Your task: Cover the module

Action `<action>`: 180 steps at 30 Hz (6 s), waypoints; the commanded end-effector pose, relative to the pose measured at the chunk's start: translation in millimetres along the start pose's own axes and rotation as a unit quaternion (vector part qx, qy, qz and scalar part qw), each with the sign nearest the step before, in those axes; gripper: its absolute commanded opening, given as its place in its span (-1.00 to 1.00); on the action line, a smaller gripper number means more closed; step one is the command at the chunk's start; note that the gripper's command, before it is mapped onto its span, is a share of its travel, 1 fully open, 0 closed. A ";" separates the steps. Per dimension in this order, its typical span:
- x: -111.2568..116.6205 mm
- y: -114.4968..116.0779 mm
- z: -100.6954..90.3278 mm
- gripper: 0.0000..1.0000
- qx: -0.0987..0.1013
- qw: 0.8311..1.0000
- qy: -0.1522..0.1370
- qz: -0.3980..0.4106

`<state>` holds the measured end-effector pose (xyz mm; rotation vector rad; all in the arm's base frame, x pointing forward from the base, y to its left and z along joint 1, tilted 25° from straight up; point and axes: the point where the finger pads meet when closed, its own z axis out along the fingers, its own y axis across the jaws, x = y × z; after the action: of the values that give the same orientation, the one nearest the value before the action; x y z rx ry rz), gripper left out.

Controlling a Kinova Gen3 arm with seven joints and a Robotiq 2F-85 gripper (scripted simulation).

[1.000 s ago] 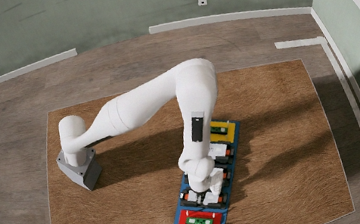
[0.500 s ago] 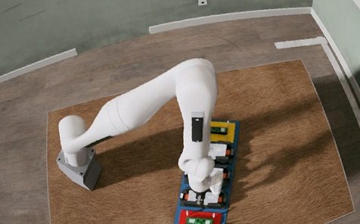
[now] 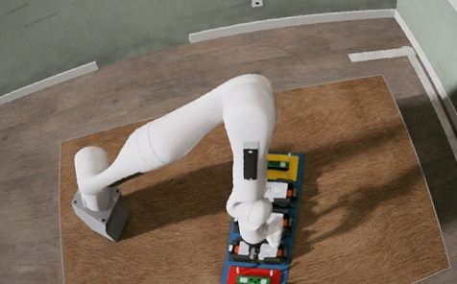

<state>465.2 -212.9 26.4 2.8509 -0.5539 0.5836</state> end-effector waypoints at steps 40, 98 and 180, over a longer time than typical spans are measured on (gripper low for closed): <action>0.4 -0.1 21.9 1.00 0.000 1.000 0.000 0.000; 0.4 -0.1 59.0 1.00 0.000 1.000 0.000 0.000; 0.5 -0.1 58.8 -1.00 0.000 1.000 0.000 0.000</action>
<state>485.5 -227.3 -27.3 2.8518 -0.5546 0.5818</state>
